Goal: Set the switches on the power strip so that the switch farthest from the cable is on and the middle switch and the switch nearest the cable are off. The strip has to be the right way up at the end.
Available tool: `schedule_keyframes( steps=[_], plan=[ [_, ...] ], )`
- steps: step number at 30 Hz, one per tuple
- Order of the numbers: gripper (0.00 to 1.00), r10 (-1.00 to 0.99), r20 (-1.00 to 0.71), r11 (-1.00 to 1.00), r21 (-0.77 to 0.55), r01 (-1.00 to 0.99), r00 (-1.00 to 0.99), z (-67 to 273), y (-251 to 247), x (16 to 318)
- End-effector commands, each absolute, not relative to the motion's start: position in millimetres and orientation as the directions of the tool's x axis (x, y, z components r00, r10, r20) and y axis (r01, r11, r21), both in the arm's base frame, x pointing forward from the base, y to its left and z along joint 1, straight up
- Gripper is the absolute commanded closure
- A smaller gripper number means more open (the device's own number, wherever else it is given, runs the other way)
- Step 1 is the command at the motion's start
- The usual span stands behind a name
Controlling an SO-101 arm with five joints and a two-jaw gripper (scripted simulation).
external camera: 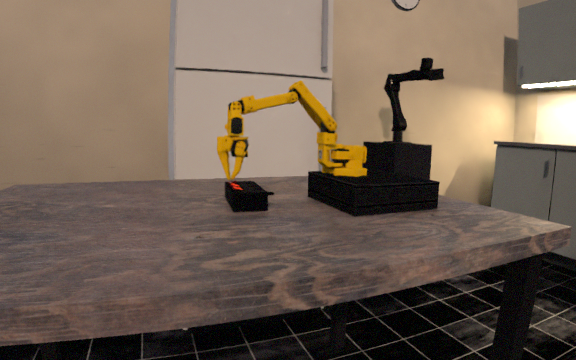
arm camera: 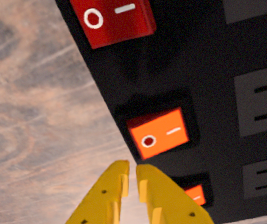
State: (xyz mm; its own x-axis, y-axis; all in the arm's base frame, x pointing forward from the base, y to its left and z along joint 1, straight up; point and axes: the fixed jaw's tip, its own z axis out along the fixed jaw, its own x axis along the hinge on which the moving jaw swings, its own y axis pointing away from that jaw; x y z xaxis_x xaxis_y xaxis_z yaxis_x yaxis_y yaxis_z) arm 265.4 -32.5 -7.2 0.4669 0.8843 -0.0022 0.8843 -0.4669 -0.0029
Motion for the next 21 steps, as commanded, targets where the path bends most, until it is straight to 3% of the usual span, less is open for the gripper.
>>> schedule_keyframes(
  steps=[1, 21],
  plan=[
    [1.00, 0.890, -0.002, -0.456, -0.006, 0.890, 0.456, -8.4, -30.4, 264.1],
    [1.00, 0.890, -0.002, -0.456, -0.006, 0.890, 0.456, -12.0, -30.2, 262.2]
  ],
)
